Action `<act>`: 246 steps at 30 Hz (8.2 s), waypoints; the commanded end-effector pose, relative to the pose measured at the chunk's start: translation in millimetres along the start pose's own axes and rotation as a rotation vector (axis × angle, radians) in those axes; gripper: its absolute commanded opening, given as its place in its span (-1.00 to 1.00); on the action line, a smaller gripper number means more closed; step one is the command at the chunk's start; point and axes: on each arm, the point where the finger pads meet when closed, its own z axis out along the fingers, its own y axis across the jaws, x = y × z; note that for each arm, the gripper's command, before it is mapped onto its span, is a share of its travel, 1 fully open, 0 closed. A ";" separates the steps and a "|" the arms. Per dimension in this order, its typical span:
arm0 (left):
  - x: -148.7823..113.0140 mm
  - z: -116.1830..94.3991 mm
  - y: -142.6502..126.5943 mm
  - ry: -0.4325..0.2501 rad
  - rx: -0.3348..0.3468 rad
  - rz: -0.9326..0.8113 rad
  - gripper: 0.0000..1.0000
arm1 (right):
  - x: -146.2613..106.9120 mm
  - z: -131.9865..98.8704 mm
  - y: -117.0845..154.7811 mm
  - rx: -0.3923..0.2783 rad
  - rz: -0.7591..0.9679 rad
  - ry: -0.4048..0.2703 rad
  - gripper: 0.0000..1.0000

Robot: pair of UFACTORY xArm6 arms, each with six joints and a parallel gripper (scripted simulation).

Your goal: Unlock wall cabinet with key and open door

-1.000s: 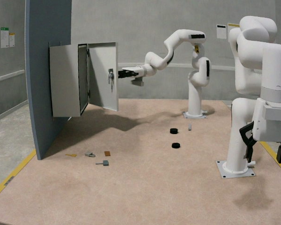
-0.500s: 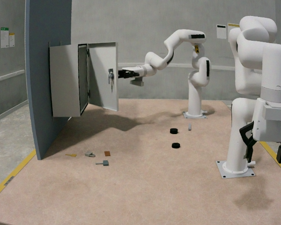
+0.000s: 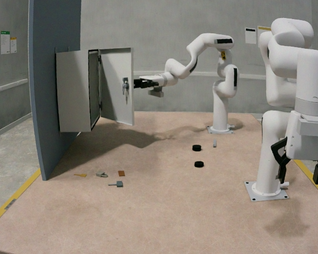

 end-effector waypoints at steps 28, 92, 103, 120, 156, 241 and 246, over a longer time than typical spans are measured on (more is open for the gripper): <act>0.5 -1.0 0.0 0.003 0.000 0.000 1.00 | -1.5 -54.5 -0.1 0.000 -0.001 -0.002 0.81; 0.5 -1.0 0.0 0.003 0.000 0.000 1.00 | -26.6 -189.4 -12.2 0.190 0.118 -0.110 0.81; 0.5 -1.0 0.0 0.003 0.000 0.000 1.00 | -51.3 -201.8 -58.3 0.342 0.195 -0.221 0.81; 0.5 -1.0 0.0 0.003 0.000 0.000 1.00 | -79.7 -232.4 -121.8 0.557 0.283 -0.375 0.81; 0.5 -1.0 0.0 0.003 0.000 0.000 1.00 | -117.6 -355.1 -242.4 1.059 0.441 -0.744 0.81; 0.5 -1.0 0.0 0.003 0.000 0.000 1.00 | -55.6 -736.0 -253.5 2.209 0.677 -1.821 0.81; 0.5 -1.0 0.0 0.003 0.000 0.000 1.00 | -53.6 -739.6 -251.1 2.222 0.680 -1.838 0.81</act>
